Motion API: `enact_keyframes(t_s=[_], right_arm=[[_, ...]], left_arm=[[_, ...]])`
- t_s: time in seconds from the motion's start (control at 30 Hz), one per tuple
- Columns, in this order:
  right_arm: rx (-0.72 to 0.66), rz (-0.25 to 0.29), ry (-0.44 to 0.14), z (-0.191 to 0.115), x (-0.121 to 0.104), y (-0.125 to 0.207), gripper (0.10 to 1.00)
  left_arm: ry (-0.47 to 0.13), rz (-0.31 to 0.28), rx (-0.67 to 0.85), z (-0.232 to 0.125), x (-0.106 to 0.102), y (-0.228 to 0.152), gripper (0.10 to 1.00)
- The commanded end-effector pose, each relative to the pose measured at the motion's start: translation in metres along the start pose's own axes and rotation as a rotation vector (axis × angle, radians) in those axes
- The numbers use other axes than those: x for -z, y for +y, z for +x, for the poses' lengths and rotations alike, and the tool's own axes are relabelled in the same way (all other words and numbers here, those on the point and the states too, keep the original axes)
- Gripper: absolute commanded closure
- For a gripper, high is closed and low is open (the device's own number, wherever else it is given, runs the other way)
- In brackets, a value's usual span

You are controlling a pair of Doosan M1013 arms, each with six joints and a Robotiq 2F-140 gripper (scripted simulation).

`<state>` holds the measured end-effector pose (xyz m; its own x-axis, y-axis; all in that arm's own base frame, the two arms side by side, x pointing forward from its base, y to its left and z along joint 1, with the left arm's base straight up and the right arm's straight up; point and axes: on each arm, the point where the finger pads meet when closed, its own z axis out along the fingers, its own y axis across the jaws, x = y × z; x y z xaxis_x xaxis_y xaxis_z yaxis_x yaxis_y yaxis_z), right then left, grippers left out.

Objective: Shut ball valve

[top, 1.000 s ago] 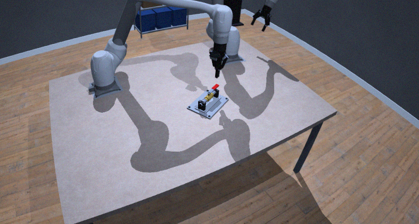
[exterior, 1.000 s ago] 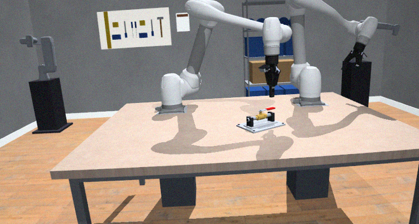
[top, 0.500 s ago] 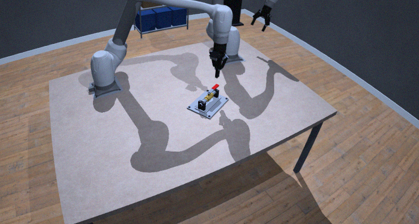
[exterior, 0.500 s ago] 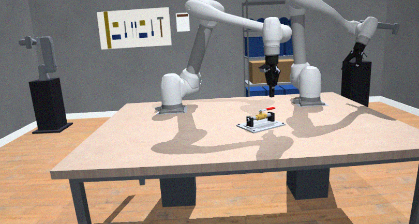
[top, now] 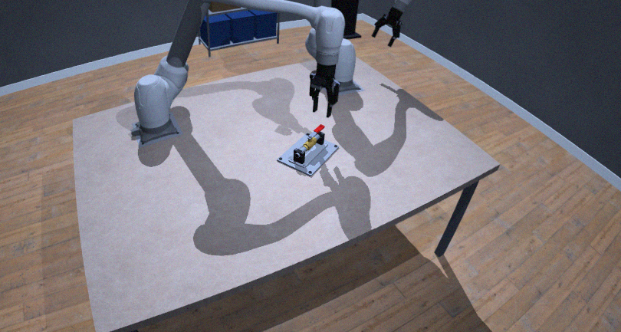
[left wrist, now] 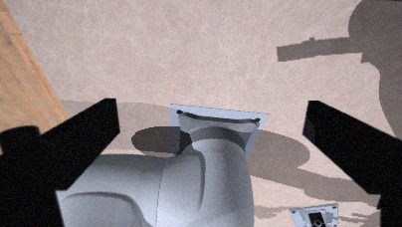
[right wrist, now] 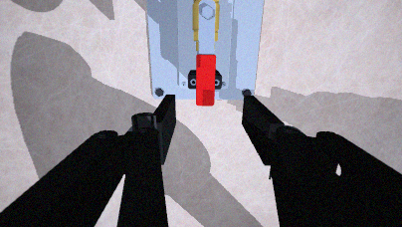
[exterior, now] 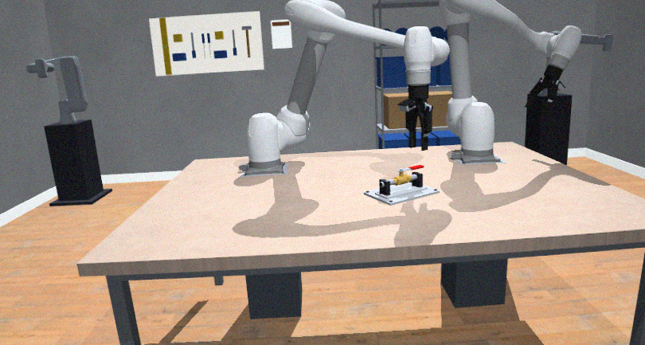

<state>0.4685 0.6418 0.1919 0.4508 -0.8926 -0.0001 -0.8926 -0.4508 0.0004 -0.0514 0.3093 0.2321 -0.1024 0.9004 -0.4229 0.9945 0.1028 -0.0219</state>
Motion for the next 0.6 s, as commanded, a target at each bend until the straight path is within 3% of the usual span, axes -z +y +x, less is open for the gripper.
enact_keyframes(t_s=[0.0, 0.57], right_arm=[[0.000, 0.001, -0.001, -0.0003, 0.0011, -0.0002, 0.638], [-0.001, 0.002, -0.001, -0.0003, -0.0067, -0.0004, 0.638]], left_arm=[[0.001, 0.001, 0.000, 0.0002, 0.0006, -0.0001, 0.098], [0.001, 0.001, 0.000, 0.0002, 0.0006, -0.0001, 0.098]])
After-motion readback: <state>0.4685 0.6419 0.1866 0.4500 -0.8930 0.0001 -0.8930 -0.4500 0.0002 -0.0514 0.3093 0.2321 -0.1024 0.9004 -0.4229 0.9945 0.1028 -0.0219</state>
